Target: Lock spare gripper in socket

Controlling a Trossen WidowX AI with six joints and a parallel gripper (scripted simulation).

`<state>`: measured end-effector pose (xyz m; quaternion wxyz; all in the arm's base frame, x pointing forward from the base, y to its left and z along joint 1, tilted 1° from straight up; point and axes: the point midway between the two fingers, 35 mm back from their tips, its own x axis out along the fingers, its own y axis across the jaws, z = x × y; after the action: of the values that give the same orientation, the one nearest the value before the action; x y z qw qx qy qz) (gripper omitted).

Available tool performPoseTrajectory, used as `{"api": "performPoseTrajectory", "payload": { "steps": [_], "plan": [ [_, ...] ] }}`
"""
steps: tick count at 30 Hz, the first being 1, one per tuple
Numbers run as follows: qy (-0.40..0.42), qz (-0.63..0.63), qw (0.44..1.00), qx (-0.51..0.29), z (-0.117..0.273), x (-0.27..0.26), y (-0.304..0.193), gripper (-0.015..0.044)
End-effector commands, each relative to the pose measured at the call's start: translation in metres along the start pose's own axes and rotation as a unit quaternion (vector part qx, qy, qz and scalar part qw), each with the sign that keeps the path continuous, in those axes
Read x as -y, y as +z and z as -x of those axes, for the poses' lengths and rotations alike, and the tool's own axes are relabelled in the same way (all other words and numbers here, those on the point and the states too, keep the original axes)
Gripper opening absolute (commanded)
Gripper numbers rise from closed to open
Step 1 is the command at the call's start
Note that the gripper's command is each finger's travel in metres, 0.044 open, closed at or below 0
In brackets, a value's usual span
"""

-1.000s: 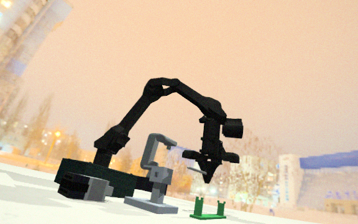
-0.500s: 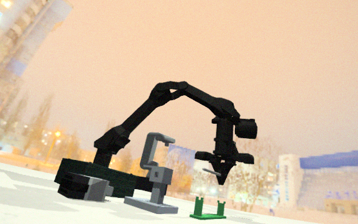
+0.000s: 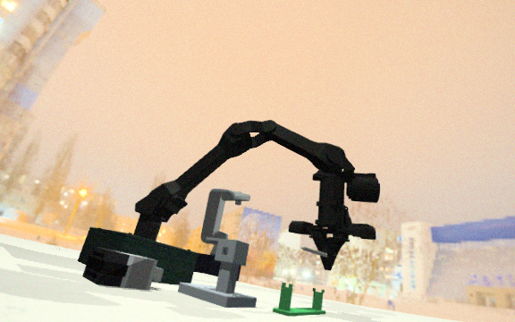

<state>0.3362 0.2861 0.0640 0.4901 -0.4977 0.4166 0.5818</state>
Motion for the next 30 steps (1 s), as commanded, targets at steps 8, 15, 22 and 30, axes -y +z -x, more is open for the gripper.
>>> {"api": "performPoseTrajectory", "payload": {
  "steps": [8, 15, 22, 30],
  "plan": [
    [0.000, -0.002, 1.000, 0.000, -0.018, 0.001, -0.002, 0.0000],
    [-0.001, -0.002, 1.000, 0.001, -0.029, 0.001, -0.004, 0.0000],
    [-0.002, -0.001, 1.000, 0.001, -0.040, 0.001, -0.005, 0.0000],
    [-0.004, -0.001, 1.000, 0.002, -0.052, 0.002, -0.006, 0.0000]
  ]
}}
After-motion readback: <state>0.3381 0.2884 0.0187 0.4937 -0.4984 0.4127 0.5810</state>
